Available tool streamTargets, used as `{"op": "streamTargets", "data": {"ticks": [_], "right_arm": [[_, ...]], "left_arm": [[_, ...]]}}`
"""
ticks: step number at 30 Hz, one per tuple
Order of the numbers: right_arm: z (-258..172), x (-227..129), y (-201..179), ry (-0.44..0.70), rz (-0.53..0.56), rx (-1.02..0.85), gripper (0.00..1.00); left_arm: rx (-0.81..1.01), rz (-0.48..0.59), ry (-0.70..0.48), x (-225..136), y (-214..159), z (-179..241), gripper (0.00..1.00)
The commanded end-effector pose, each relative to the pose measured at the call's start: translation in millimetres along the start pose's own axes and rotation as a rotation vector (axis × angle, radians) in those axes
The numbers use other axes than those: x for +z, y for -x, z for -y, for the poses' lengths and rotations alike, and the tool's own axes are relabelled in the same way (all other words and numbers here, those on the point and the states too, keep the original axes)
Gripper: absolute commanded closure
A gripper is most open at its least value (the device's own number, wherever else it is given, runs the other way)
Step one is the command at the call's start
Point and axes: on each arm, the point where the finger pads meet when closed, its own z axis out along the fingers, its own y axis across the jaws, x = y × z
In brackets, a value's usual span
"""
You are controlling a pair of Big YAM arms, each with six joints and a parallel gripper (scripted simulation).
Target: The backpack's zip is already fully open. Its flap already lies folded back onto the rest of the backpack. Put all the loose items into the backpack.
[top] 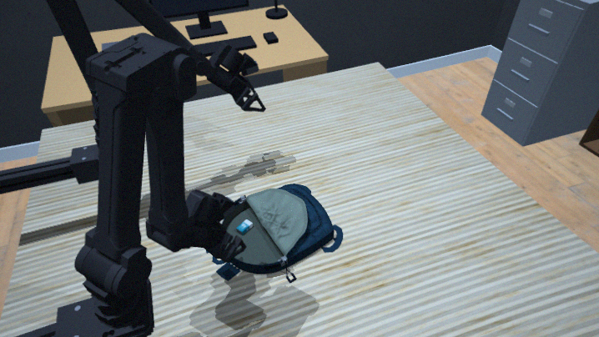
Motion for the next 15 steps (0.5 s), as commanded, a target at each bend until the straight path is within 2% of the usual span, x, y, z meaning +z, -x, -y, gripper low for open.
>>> {"op": "streamTargets", "data": {"ticks": [1,7,15], "right_arm": [[42.3,-10.6,-10.9,0.004,0.014,-0.055,0.1],[66.3,-17.2,-17.2,0.005,0.014,-0.055,0.1],[120.7,-24.8,-17.4,-0.002,0.037,-0.061,0.1]], "left_arm": [[0.005,0.033,0.002,0.3,16.9,-1.3,0.1],[0.005,0.033,0.002,0.3,16.9,-1.3,0.1],[0.005,0.033,0.002,0.3,16.9,-1.3,0.1]]}}
